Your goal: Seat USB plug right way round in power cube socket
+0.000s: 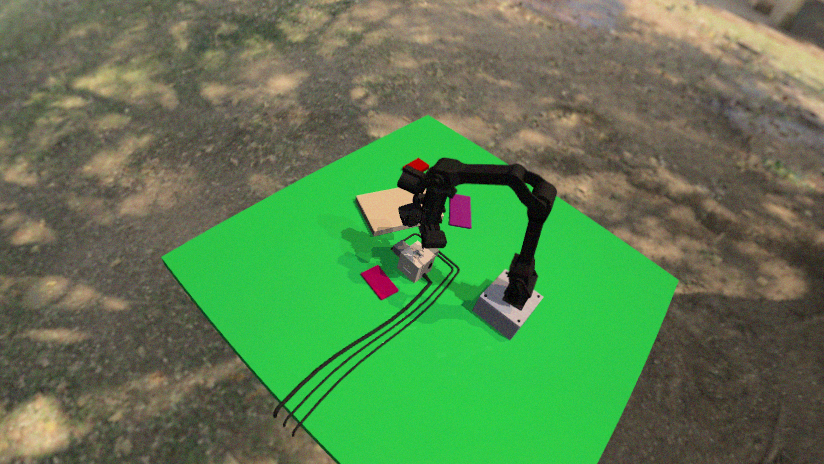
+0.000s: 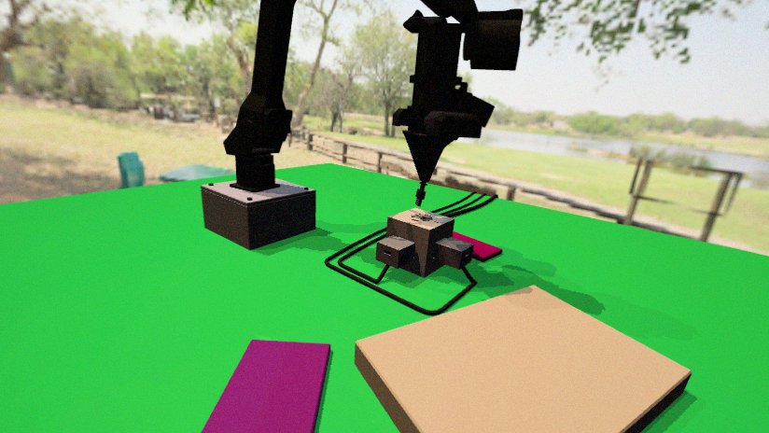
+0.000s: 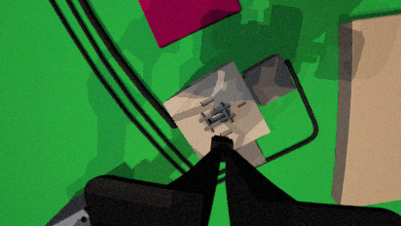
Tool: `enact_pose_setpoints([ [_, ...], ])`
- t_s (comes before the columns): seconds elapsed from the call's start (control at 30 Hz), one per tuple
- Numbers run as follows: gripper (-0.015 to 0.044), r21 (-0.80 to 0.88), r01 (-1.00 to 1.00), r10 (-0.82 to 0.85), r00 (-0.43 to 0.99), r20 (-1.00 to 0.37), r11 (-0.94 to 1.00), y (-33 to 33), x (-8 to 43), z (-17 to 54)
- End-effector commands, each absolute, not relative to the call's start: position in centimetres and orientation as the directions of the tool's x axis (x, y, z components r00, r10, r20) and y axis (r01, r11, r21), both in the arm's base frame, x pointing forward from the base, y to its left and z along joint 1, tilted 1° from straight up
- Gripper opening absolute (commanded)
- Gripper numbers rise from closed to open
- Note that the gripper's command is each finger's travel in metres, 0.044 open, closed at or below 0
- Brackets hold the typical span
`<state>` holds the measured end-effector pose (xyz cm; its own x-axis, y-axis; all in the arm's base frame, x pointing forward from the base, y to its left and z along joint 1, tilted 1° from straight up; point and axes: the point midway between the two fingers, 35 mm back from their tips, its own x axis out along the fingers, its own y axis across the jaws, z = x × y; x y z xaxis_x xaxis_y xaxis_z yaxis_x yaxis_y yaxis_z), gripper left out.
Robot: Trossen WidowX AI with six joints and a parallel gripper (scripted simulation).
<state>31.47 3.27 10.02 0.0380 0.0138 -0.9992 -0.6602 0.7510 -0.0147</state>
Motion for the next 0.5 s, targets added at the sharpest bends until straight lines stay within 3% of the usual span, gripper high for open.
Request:
enact_pose_setpoints([
  [0.0,0.0,-0.019,-0.737,0.014,0.038,-0.999,0.675,3.27,31.48,9.99],
  [0.47,0.0,-0.03,-0.93,0.014,0.038,-0.999,0.366,3.27,31.48,9.98],
])
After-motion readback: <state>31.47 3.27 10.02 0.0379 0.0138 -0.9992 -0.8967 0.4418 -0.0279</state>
